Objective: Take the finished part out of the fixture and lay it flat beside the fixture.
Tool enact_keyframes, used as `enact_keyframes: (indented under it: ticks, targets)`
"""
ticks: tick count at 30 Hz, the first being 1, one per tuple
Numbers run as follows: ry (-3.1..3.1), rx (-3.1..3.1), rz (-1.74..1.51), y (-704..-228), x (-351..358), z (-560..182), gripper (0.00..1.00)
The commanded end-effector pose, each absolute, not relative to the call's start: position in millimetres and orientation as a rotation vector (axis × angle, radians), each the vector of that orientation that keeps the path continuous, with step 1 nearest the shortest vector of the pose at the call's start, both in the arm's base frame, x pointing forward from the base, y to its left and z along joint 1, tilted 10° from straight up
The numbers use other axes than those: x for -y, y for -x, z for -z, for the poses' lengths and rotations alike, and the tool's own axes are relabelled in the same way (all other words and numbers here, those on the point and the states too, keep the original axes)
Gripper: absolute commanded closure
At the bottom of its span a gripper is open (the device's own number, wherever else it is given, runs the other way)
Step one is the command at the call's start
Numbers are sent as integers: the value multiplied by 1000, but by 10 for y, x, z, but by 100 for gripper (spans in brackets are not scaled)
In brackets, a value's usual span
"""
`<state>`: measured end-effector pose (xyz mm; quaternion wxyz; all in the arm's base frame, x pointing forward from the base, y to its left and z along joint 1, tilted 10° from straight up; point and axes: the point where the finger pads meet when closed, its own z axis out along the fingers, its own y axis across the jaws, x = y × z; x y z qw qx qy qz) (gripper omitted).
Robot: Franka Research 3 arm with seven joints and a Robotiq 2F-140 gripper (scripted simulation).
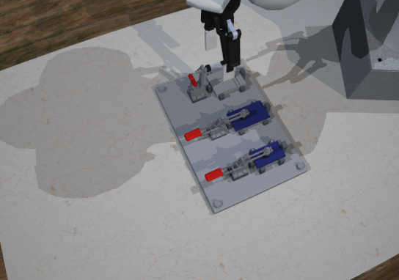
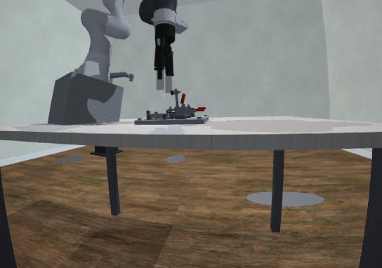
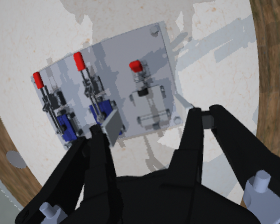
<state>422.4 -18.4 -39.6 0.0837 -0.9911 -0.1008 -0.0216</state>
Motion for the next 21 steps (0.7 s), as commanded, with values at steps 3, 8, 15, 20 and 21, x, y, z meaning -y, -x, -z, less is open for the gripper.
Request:
enact_keyframes:
  ticks: [3,8,15,20,21]
  targets:
    - [2955,334,86,-4129,219,390,42]
    - [2955,334,86,-4047,236,396,42]
    - [2955,334,86,-4017,243,399,42]
    - [2955,334,86,-4015,243,400,42]
    - [2955,334,86,-4015,243,402,42]
